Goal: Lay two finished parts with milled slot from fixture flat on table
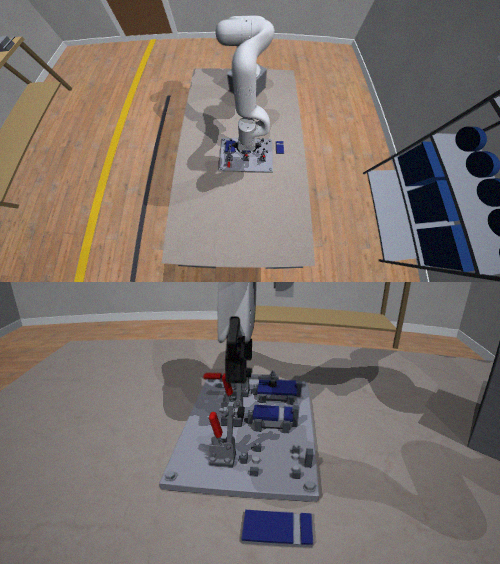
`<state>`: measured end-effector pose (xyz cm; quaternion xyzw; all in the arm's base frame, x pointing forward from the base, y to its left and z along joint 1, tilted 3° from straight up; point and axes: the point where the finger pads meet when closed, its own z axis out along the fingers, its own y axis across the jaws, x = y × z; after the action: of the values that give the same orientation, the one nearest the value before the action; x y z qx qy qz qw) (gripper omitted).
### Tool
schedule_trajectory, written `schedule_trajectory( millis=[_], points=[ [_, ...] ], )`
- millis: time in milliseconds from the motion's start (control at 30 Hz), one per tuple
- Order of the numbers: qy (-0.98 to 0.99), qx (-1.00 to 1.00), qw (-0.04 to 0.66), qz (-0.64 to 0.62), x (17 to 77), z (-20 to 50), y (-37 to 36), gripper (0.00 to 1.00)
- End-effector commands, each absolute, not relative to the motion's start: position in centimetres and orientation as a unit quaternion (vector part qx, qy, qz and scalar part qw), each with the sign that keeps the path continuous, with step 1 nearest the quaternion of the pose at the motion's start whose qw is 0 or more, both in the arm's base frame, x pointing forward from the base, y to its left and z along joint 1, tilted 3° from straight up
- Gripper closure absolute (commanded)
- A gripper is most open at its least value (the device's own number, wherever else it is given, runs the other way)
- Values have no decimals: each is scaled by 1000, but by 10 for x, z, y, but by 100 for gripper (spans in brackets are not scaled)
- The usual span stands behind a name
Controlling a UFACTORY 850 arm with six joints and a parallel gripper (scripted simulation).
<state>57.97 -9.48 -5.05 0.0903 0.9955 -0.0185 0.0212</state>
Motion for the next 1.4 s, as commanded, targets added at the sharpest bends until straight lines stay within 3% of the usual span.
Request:
schedule_trajectory(
  millis=[0,533,1367],
  points=[
    [995,90,23,-19,563,-50,-92,0],
    [995,90,23,-19,526,-52,-85,0],
    [995,90,23,-19,522,-62,-84,0]
  ],
)
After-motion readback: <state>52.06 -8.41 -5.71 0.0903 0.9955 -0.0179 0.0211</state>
